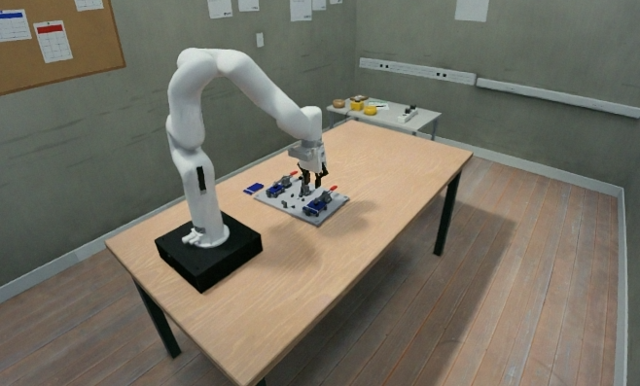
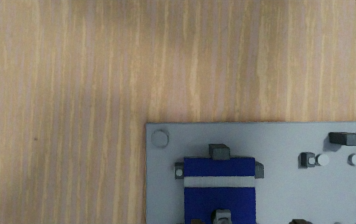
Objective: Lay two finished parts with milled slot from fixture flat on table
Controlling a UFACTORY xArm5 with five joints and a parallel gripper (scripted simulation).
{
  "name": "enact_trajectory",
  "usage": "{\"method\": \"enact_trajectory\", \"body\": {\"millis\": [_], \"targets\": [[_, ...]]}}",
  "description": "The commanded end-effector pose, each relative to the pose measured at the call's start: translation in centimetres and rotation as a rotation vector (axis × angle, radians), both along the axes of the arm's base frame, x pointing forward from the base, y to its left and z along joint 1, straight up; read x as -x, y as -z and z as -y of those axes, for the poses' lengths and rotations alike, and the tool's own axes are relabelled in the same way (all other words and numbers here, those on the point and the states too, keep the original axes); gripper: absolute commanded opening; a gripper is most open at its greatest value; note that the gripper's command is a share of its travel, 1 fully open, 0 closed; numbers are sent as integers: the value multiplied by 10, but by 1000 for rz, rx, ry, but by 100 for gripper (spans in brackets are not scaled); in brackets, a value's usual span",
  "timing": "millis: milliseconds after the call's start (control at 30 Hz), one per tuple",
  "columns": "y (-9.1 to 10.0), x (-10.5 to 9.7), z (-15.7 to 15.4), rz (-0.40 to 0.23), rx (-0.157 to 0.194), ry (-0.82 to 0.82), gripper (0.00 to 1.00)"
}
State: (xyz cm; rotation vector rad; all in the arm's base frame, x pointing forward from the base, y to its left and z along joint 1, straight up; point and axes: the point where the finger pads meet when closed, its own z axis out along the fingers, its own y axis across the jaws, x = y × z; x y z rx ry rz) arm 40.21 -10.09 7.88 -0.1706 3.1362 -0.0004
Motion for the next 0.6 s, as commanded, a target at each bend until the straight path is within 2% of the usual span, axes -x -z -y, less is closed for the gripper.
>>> {"method": "enact_trajectory", "body": {"millis": [0, 133, 567], "targets": [[-1, -14, -1, 3, 1, 0, 48], [-1, -25, -2, 3, 1, 0, 48], [-1, -115, -12, 3, 0, 0, 48]]}}
